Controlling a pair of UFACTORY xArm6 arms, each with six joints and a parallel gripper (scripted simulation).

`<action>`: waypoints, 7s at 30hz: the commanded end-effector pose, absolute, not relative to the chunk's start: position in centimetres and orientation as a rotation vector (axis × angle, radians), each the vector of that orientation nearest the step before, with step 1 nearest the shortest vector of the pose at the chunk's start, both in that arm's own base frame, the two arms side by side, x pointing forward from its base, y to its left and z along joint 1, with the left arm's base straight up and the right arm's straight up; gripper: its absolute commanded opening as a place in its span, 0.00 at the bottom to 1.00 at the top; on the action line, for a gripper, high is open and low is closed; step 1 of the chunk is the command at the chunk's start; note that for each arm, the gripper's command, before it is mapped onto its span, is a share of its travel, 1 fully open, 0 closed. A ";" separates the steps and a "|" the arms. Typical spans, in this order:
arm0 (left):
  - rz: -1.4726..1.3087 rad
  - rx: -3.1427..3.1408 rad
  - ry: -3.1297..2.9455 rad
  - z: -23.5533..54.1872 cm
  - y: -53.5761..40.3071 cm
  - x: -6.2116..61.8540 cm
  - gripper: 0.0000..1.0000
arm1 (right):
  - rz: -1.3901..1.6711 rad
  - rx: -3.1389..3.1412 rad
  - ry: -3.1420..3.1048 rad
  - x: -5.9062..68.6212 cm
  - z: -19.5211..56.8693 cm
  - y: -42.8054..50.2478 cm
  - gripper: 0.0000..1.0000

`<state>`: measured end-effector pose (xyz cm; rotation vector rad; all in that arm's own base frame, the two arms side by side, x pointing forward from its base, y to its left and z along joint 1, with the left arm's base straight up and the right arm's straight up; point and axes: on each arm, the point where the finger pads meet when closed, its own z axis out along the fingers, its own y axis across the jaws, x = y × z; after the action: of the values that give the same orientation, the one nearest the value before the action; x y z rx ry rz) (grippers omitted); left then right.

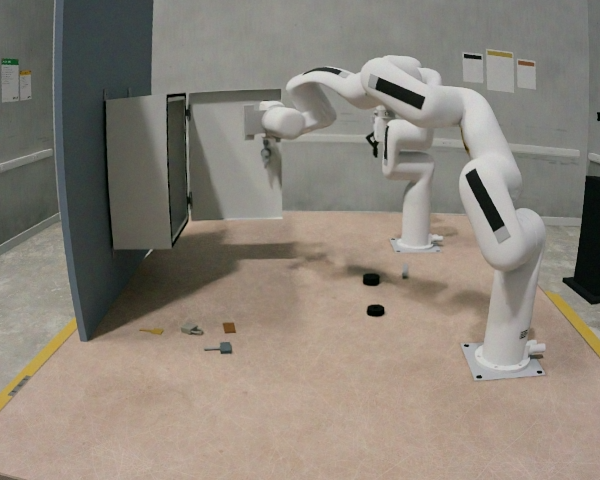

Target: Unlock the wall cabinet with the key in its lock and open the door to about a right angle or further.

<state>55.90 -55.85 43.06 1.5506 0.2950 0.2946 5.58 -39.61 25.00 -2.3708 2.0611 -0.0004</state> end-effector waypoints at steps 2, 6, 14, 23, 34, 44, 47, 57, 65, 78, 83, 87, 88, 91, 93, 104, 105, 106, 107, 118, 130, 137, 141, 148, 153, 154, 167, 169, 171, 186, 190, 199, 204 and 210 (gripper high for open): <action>0.297 1.548 0.294 43.3 -55.5 55.9 0.00 | -0.004 -2.372 2.062 5.6 25.1 -39.7 0.91; 0.297 1.548 0.294 43.3 -55.5 55.9 0.00 | -0.004 -2.372 2.062 5.6 25.1 -39.7 0.91; 0.298 1.548 0.295 43.3 -55.0 55.8 0.00 | -0.004 -2.372 2.062 5.6 25.1 -39.7 0.91; 0.298 1.548 0.295 43.3 -54.7 55.8 0.00 | -0.004 -2.372 2.062 5.6 25.1 -39.7 0.91; 0.300 1.547 0.296 43.3 -54.1 55.8 0.00 | -0.004 -2.372 2.062 5.6 25.1 -39.7 0.91; 0.300 1.547 0.297 43.3 -53.7 55.7 0.00 | -0.004 -2.372 2.062 5.6 25.1 -39.7 0.91; 0.300 1.547 0.297 43.3 -53.8 55.7 0.00 | -0.004 -2.372 2.062 5.6 25.1 -39.7 0.91; 0.300 1.547 0.297 43.3 -53.0 55.7 0.00 | -0.004 -2.372 2.062 5.6 25.1 -39.7 0.91; 0.300 1.547 0.297 43.3 -49.2 55.3 0.00 | -0.004 -2.372 2.062 5.6 25.1 -39.7 0.91; 0.300 1.547 0.297 43.3 -44.8 54.9 0.00 | -0.004 -2.372 2.062 5.6 25.1 -39.7 0.91; 0.300 1.547 0.296 43.3 -45.4 55.0 0.00 | -0.004 -2.372 2.062 5.6 25.1 -39.7 0.91; 0.300 1.547 0.296 43.3 -45.6 55.0 0.00 | -0.004 -2.372 2.062 5.6 25.1 -39.7 0.91; 0.300 1.547 0.296 43.3 -45.7 55.0 0.00 | -0.004 -2.372 2.062 5.6 25.1 -39.7 0.91; 0.302 1.554 0.290 43.3 -45.4 55.0 0.00 | -0.004 -2.372 2.062 5.6 25.1 -39.7 0.91; 0.303 1.564 0.281 43.2 -45.2 54.9 0.00 | -0.004 -2.372 2.062 5.6 25.1 -39.7 0.91; 0.307 1.729 0.155 41.8 -41.0 53.8 0.00 | -0.004 -2.372 2.062 5.6 25.1 -39.7 0.91; 0.307 1.746 0.145 41.6 -40.6 53.7 0.00 | -0.004 -2.372 2.062 5.6 25.1 -39.7 0.91; 0.307 1.762 0.135 41.4 -40.3 53.6 0.00 | -0.004 -2.372 2.062 5.6 25.1 -39.7 0.91; 0.305 1.773 0.129 41.3 -39.9 53.5 0.00 | -0.004 -2.372 2.062 5.6 25.1 -39.7 0.91; 0.303 1.872 0.072 40.0 -37.8 52.7 0.00 | -0.004 -2.372 2.062 5.6 25.1 -39.7 0.91; 0.283 2.081 -0.014 36.8 -32.7 51.1 0.00 | -0.004 -2.372 2.062 5.6 25.1 -39.7 0.91; 0.276 2.125 -0.027 36.1 -31.5 50.7 0.00 | -0.004 -2.372 2.062 5.6 25.1 -39.7 0.91; 0.258 2.228 -0.051 34.5 -28.7 49.8 0.00 | -0.004 -2.372 2.062 5.6 25.1 -39.7 0.91; 0.238 2.341 -0.074 32.8 -25.6 48.9 0.00 | -0.004 -2.372 2.062 5.6 25.1 -39.7 0.91; 0.212 2.441 -0.080 31.3 -22.5 47.8 0.00 | -0.004 -2.372 2.062 5.6 25.1 -39.7 0.91; 0.207 2.461 -0.081 31.1 -21.9 47.6 0.00 | -0.004 -2.372 2.062 5.6 25.1 -39.7 0.91; 0.147 2.697 -0.081 28.1 -14.7 45.2 0.00 | -0.004 -2.372 2.062 5.6 25.1 -39.7 0.91; 0.134 2.739 -0.076 27.7 -13.3 44.8 0.00 | -0.004 -2.372 2.062 5.6 25.1 -39.7 0.91; 0.122 2.780 -0.071 27.3 -11.9 44.3 0.00 | -0.004 -2.372 2.062 5.6 25.1 -39.7 0.91; 0.037 3.047 -0.021 25.4 -3.1 41.1 0.00 | -0.004 -2.372 2.062 5.6 25.1 -39.7 0.91; 0.006 3.128 0.005 25.1 -0.4 40.0 0.00 | -0.004 -2.372 2.062 5.6 25.1 -39.7 0.91; -0.002 3.162 0.006 25.0 0.7 39.7 0.00 | -0.004 -2.372 2.062 5.6 25.1 -39.7 0.91; 0.005 3.146 -0.002 25.1 0.1 40.0 0.00 | -0.004 -2.372 2.062 5.6 25.1 -39.7 0.91; 0.006 3.143 -0.003 25.1 0.0 40.1 0.00 | -0.004 -2.372 2.062 5.6 25.1 -39.7 0.91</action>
<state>39.95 0.11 24.97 3.1454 -0.0014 0.0005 5.58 -39.61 25.00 -2.3708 2.0611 -0.0004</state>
